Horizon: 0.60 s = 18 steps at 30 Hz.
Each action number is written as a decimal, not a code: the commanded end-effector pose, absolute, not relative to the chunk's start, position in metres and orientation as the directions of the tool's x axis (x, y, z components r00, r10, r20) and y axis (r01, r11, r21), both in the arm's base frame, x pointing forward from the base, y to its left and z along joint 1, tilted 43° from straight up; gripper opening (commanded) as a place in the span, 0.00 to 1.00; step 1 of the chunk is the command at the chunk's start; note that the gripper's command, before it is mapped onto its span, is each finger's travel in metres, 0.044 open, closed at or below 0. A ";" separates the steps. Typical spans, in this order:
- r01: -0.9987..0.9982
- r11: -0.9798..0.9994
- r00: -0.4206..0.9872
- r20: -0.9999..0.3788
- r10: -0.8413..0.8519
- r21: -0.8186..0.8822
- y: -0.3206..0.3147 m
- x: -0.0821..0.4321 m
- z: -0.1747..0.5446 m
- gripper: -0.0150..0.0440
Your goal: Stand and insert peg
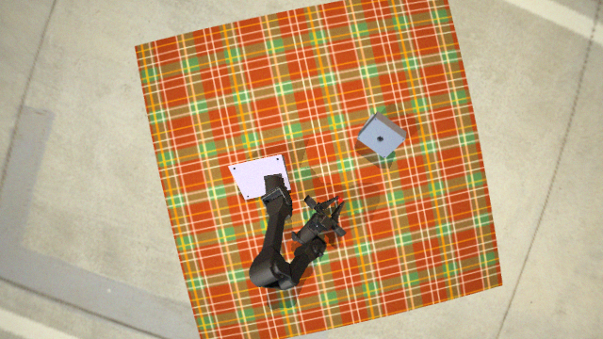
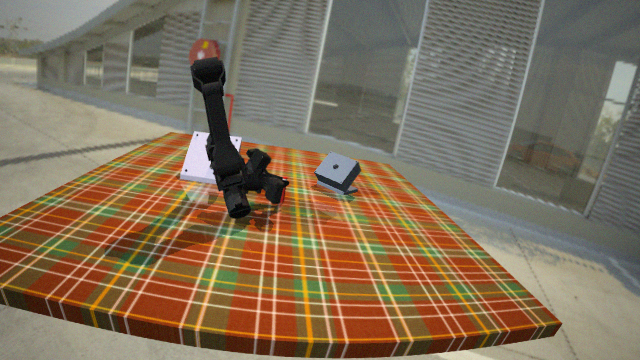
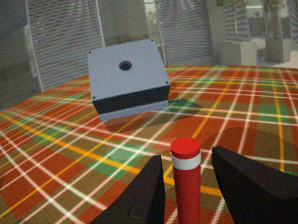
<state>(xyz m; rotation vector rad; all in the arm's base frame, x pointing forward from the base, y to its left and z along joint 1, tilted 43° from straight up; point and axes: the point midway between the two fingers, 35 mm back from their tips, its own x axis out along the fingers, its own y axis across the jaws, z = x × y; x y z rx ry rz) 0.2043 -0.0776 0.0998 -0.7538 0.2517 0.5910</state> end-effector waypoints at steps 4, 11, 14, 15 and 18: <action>-0.587 0.578 0.810 -0.418 0.412 -0.567 -0.078 0.204 0.100 0.61; -0.587 0.578 0.810 -0.418 0.412 -0.567 -0.078 0.204 0.100 0.92; -0.587 0.578 0.810 -0.418 0.412 -0.567 -0.078 0.204 0.100 1.00; -0.587 0.578 0.810 -0.418 0.412 -0.567 -0.078 0.204 0.100 1.00; -0.587 0.578 0.810 -0.418 0.412 -0.567 -0.078 0.204 0.100 1.00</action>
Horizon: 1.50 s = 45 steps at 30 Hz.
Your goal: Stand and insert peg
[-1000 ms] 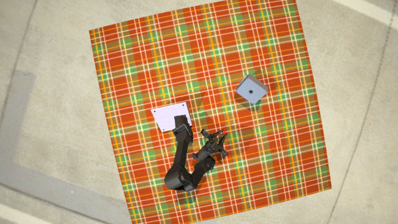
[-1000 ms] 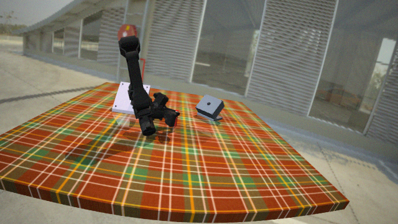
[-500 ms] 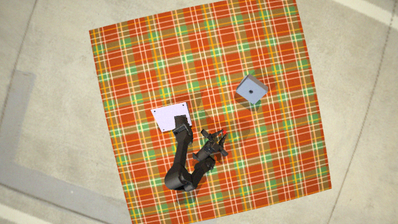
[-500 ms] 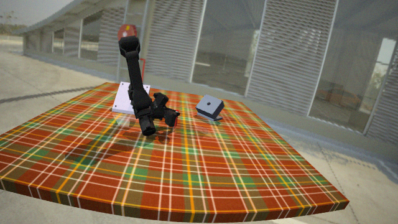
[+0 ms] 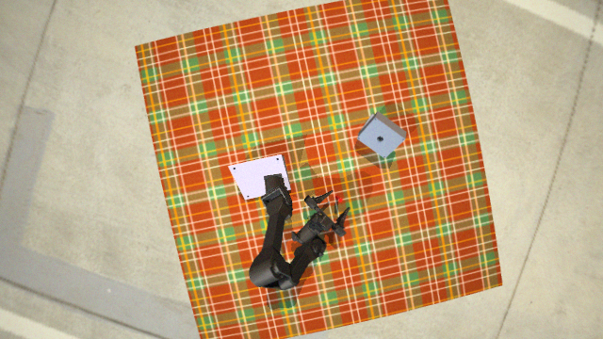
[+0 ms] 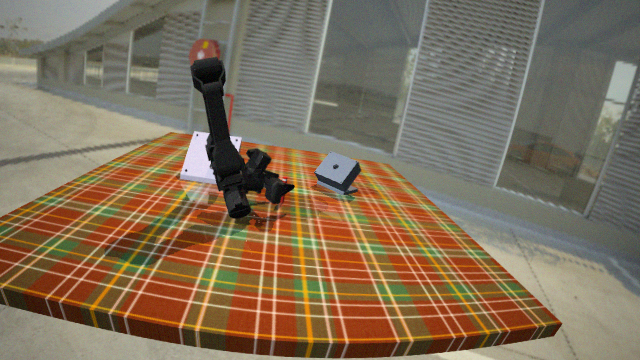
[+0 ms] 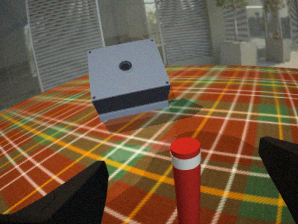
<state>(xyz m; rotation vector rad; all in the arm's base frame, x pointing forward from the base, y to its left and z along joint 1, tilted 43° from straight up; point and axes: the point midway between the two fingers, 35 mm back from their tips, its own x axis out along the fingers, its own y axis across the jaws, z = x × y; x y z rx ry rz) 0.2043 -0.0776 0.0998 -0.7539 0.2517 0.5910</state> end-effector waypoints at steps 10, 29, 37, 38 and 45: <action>-0.641 0.537 0.767 -0.485 0.419 -0.549 -0.042 0.216 0.139 1.00; -0.585 0.583 0.811 -0.415 0.413 -0.563 0.031 0.195 0.219 1.00; -0.634 0.661 0.735 -0.577 0.356 -0.400 0.025 0.201 0.199 1.00; -0.638 0.670 0.722 -0.598 0.348 -0.380 0.024 0.202 0.196 1.00; -0.638 0.727 0.607 -0.747 0.272 -0.253 0.019 0.204 0.176 1.00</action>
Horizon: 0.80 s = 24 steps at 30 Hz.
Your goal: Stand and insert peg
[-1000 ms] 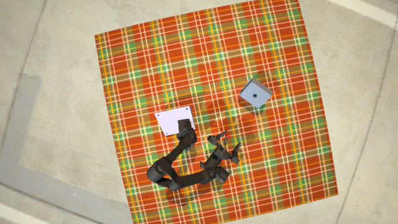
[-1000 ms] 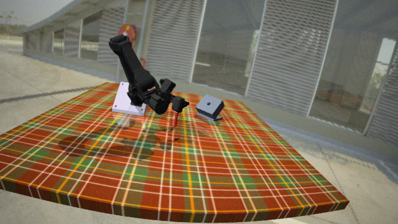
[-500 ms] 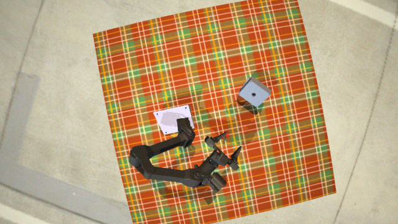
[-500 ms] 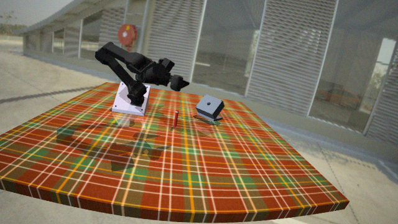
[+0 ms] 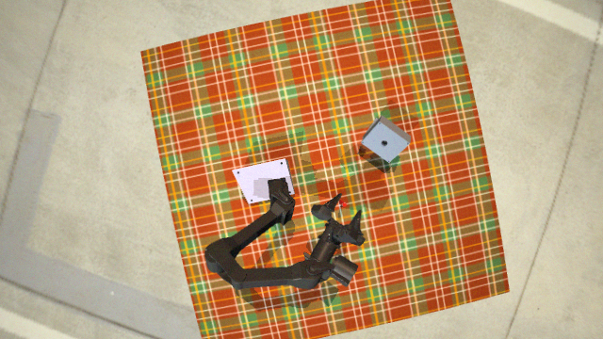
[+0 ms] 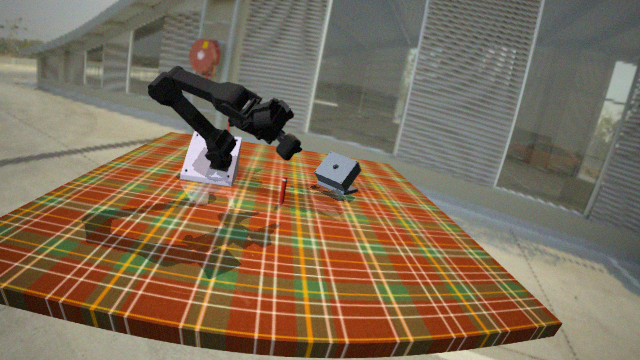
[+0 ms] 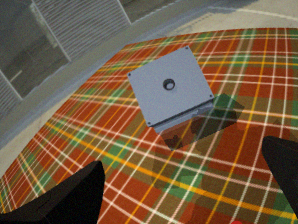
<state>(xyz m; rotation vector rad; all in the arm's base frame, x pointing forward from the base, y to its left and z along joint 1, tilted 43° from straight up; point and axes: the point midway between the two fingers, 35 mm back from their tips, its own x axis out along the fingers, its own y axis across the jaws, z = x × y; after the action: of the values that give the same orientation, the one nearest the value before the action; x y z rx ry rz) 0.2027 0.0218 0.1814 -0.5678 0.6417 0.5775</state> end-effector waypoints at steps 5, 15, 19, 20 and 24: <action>-0.620 0.761 0.506 -0.839 0.200 -0.193 0.015 0.203 0.163 1.00; -0.569 0.804 0.284 -0.959 -0.005 -0.173 0.005 0.200 0.143 1.00; -0.555 0.807 0.204 -0.973 -0.106 -0.204 0.001 0.200 0.139 1.00; -0.552 0.805 0.186 -0.974 -0.132 -0.215 0.000 0.200 0.138 1.00; -0.549 0.792 0.122 -0.962 -0.242 -0.269 -0.004 0.201 0.137 1.00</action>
<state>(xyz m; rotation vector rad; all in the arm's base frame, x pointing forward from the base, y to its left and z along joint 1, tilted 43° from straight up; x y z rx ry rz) 0.1979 -0.0006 0.1344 -0.6202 1.3971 0.3183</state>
